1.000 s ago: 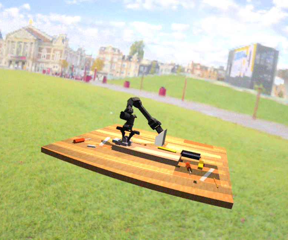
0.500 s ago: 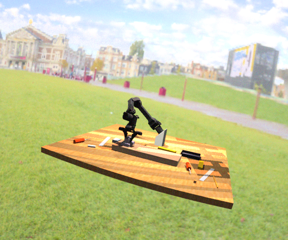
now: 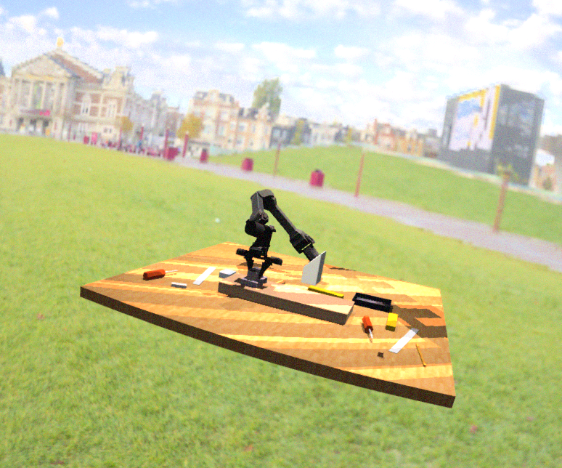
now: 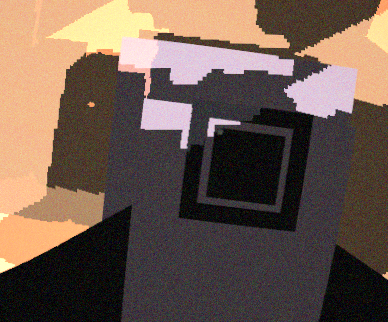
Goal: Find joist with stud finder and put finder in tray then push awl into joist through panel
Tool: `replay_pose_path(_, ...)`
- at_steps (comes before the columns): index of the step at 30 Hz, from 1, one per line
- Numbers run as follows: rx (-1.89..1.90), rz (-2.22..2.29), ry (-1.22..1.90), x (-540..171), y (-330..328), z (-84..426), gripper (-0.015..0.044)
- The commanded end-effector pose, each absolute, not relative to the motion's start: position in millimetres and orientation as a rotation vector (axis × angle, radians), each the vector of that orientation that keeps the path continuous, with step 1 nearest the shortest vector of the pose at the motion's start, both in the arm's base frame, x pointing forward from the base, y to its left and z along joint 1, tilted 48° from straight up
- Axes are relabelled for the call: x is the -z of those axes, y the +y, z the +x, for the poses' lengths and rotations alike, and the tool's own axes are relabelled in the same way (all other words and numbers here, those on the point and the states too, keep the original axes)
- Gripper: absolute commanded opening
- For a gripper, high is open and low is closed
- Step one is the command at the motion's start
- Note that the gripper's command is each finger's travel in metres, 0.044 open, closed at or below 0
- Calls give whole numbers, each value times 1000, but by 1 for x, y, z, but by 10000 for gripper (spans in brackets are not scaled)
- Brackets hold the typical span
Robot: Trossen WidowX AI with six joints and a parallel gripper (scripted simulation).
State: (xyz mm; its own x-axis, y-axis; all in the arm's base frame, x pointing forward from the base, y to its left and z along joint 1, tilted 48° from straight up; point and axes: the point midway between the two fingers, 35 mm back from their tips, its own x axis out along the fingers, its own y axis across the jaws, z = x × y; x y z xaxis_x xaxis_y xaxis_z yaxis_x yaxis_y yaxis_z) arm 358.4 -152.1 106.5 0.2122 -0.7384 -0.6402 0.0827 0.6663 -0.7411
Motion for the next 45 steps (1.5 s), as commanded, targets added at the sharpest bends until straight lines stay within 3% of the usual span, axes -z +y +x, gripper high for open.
replay_pose_path(1,624,-646,1238,-99,-146,359,0)
replay_pose_path(45,622,-644,1239,-53,-104,364,0)
